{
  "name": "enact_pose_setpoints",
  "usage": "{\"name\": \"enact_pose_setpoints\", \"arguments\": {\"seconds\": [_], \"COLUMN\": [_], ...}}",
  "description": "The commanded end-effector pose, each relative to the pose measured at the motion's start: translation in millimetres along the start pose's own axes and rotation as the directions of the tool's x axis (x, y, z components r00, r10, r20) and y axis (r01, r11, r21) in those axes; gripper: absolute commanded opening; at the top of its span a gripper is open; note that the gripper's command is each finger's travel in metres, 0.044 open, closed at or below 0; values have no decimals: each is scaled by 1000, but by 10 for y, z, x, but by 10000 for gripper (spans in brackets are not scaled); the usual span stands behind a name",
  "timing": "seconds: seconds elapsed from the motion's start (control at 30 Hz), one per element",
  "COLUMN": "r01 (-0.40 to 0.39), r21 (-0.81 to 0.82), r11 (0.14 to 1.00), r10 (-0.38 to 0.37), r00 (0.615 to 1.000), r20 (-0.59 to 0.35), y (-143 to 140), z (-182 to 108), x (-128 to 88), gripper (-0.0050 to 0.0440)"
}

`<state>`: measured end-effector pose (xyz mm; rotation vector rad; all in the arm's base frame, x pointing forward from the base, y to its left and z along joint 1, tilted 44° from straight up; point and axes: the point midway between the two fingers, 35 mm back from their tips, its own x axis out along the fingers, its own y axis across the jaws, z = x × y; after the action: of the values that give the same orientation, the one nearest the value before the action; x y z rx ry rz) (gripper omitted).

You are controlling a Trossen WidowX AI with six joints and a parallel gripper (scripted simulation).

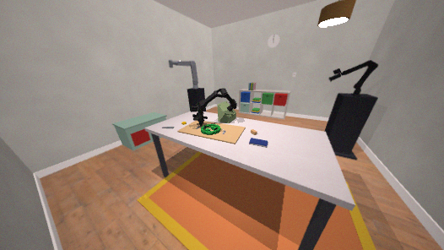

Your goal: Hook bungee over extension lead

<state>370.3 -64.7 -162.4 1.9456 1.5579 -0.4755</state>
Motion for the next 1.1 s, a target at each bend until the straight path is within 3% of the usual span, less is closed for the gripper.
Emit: {"name": "enact_pose_setpoints", "arguments": {"seconds": [0.0,1.07], "r01": [-5,-5], "r21": [-10,-12], "r11": [1000,1000], "r10": [5,6], "r00": [999,999], "r20": [46,35], "y": [35,14], "z": [95,157], "x": [-73,-79], "gripper": [-50,-50]}}
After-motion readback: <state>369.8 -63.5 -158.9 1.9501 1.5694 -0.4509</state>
